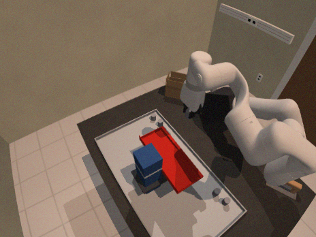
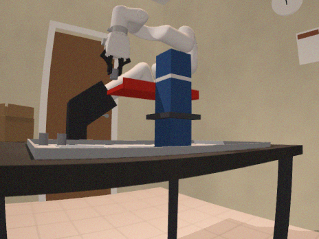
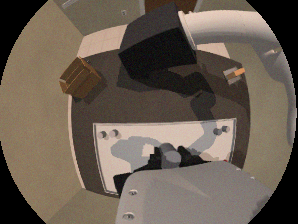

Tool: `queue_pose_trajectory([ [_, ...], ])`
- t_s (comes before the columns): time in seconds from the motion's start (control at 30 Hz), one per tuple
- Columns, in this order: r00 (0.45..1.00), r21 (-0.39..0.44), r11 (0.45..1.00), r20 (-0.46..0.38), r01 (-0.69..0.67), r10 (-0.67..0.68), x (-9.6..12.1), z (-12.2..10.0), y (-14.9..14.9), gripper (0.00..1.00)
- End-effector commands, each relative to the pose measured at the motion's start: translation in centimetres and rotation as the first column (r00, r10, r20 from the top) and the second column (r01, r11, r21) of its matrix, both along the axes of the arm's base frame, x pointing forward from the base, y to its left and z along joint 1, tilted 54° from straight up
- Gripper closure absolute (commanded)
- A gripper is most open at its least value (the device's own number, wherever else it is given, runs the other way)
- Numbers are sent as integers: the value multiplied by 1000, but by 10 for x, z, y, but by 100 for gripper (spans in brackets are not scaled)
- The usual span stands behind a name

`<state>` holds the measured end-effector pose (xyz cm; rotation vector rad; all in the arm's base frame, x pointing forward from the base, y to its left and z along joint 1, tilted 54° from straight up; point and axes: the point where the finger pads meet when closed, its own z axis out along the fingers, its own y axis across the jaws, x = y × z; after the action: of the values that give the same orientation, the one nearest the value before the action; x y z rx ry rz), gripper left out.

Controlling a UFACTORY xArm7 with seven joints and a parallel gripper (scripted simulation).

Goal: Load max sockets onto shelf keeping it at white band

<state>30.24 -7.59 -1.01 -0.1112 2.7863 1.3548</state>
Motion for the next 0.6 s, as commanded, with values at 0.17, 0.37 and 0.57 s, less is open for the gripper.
queue_pose_trajectory([
  [0.17, 1000, 38, 999, 3, 22, -23, -13, 65, 61, 100],
  [0.37, 1000, 39, 999, 2, 23, -23, -13, 65, 62, 100],
  [0.57, 1000, 35, 999, 2, 23, -23, -2, 65, 60, 100],
])
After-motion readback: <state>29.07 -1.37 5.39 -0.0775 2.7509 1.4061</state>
